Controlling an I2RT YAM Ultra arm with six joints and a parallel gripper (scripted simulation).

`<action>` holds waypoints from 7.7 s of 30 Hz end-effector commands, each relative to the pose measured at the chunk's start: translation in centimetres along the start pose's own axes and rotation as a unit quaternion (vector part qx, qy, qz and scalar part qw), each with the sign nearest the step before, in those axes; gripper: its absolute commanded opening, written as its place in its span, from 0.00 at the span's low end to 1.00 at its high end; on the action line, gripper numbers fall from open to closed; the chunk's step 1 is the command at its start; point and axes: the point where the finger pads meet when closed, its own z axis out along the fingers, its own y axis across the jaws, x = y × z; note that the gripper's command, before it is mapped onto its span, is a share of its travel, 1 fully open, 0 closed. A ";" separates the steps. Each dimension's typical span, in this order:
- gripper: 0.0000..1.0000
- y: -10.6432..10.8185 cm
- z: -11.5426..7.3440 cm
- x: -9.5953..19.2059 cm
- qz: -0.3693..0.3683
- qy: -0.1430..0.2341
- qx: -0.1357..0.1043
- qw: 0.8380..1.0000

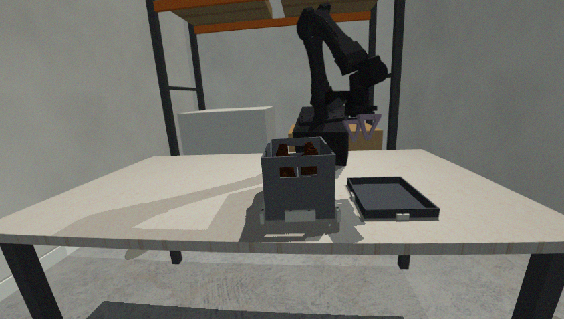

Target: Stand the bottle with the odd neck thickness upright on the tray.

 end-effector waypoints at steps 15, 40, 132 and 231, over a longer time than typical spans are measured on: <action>1.00 8.6 -5.1 -4.7 -0.157 -0.021 -0.159 0.974; 1.00 14.4 -12.2 -10.9 -0.346 -0.144 -0.277 0.885; 0.00 0.7 -4.8 -25.5 -0.309 0.033 0.085 0.947; 0.61 0.8 -5.4 -25.8 -0.313 0.028 0.081 0.946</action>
